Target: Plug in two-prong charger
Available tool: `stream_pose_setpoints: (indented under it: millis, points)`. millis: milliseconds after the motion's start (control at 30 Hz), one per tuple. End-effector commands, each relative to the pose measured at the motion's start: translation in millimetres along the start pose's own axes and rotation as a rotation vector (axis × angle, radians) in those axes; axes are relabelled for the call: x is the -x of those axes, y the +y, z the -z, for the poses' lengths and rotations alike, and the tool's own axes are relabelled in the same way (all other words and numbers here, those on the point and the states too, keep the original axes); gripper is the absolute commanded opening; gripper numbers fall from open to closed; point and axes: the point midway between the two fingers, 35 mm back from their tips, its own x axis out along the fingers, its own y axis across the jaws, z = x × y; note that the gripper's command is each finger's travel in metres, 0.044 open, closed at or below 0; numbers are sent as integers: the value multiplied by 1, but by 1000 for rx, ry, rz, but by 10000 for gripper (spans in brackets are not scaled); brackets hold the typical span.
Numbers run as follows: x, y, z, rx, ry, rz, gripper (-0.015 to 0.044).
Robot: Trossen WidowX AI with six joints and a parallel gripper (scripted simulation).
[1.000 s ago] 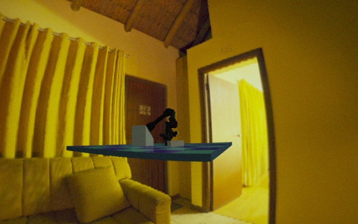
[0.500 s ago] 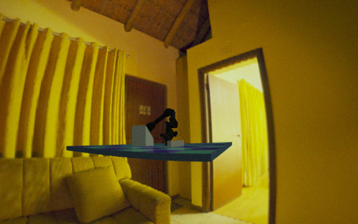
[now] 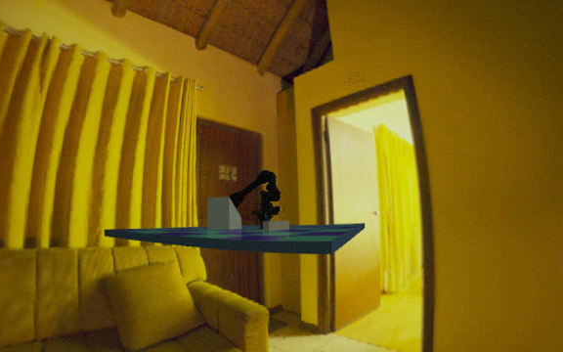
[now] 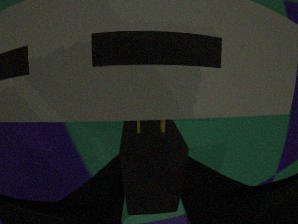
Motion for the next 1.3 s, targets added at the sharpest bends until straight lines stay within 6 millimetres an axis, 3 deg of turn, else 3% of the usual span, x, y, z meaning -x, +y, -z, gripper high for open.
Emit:
stream_pose_setpoints:
  millis: [0, 1267]
  points:
    - [0, 0, 0, -6, 2, -1, 0]
    - [1, 0, -13, -5, 1, -1, 0]
